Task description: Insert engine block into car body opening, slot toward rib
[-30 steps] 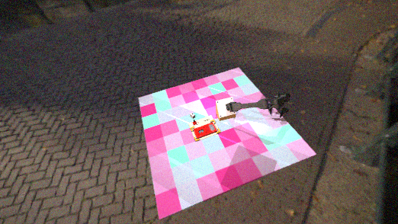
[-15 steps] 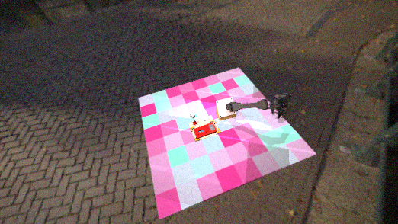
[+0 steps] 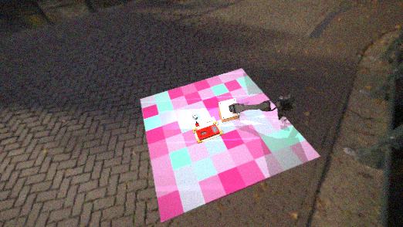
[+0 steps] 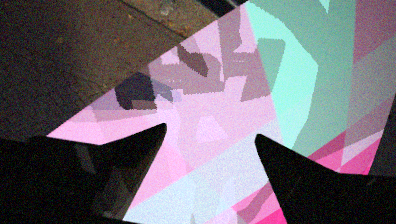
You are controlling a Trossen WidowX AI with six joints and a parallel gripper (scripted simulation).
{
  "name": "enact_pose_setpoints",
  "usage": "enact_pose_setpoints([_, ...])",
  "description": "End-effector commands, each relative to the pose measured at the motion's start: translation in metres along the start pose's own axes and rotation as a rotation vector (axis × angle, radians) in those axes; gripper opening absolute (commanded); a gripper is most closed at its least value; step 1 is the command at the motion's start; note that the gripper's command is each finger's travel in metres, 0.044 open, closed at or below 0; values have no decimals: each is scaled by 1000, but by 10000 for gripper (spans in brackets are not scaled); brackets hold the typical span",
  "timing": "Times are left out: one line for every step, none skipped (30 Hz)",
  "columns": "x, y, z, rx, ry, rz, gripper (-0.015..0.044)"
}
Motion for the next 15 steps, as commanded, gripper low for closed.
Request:
enact_pose_setpoints([0, 1, -1, -16, -111, 12, 440])
enact_pose_setpoints([-1, 1, -1, -20, -145, 14, 440])
enact_pose_setpoints([-1, 1, -2, -24, -179, 17, 440])
enact_pose_setpoints([-1, 1, -2, -27, -214, 20, 440])
enact_pose_setpoints([-1, 2, -2, -31, -248, 23, 440])
enact_pose_setpoints([-2, 2, -3, -34, -282, 26, 440])
enact_pose_setpoints([-2, 2, -3, -37, -316, 29, 440])
enact_pose_setpoints([-2, 2, -3, -41, -350, 32, 440])
enact_pose_setpoints([-2, 3, -4, -44, -384, 35, 440])
enact_pose_setpoints([-3, 3, -4, -47, -419, 38, 440])
enact_pose_setpoints([-3, 3, -5, -50, -453, 42, 440])
enact_pose_setpoints([-3, 4, -5, -53, -487, 45, 440])
enact_pose_setpoints([-3, 4, -5, -56, -521, 49, 440])
enact_pose_setpoints([-4, 4, -6, -59, -555, 53, 440])
enact_pose_setpoints([-4, 4, -6, -62, -589, 57, 440])
Point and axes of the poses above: the point midway between the two fingers, 35 mm back from their tips, its own y axis back along the fingers, its own z axis across the jaws, x = y × z, the point moved 6 cm from there along y, back along the fingers, and after that the axes turned 12 degrees about -y, right-handed, at the moved point
